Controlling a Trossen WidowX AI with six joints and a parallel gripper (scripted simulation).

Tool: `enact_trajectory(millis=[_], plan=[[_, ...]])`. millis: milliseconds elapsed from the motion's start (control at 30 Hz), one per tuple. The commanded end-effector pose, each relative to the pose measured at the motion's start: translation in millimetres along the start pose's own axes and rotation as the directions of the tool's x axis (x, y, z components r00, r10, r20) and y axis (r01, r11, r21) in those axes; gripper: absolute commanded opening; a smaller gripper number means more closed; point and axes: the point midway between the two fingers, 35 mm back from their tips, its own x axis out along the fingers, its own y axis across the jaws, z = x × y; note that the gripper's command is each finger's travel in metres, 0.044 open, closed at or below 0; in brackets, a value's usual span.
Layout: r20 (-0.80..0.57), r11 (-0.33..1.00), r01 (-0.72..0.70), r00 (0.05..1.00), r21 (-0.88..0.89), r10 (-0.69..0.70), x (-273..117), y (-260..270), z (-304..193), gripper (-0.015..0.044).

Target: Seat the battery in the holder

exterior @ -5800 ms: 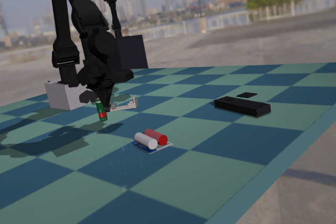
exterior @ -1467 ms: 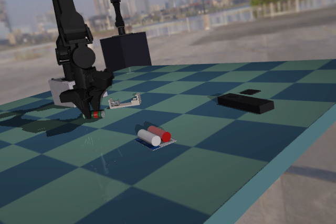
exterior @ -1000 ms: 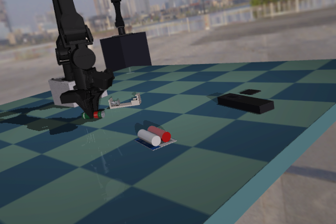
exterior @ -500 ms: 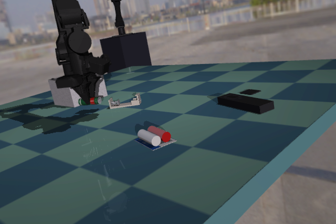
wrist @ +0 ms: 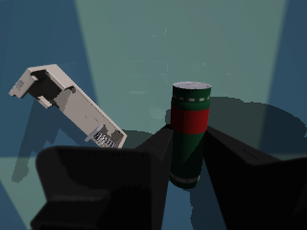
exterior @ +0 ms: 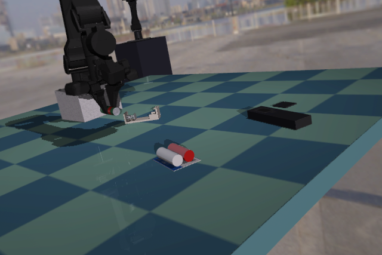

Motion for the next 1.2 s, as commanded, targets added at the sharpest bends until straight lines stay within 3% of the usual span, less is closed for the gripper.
enact_trajectory(millis=[0, 300, 633, 900, 1167], plan=[[0.010, 0.982, 0.006, 1.000, 0.190, -0.008, -5, 8, 2, 0.0070], [0.009, 0.838, 0.000, 1.000, 0.545, -0.006, -9, 25, 3, 0.0070], [0.008, 0.536, -0.005, 1.000, 0.844, -0.004, -13, 43, 2, 0.0070], [0.007, 0.221, -0.007, 1.000, 0.975, -0.001, -16, 58, 1, 0.0070], [0.006, -0.119, -0.006, 1.000, 0.993, 0.003, -19, 73, -1, 0.0070]])
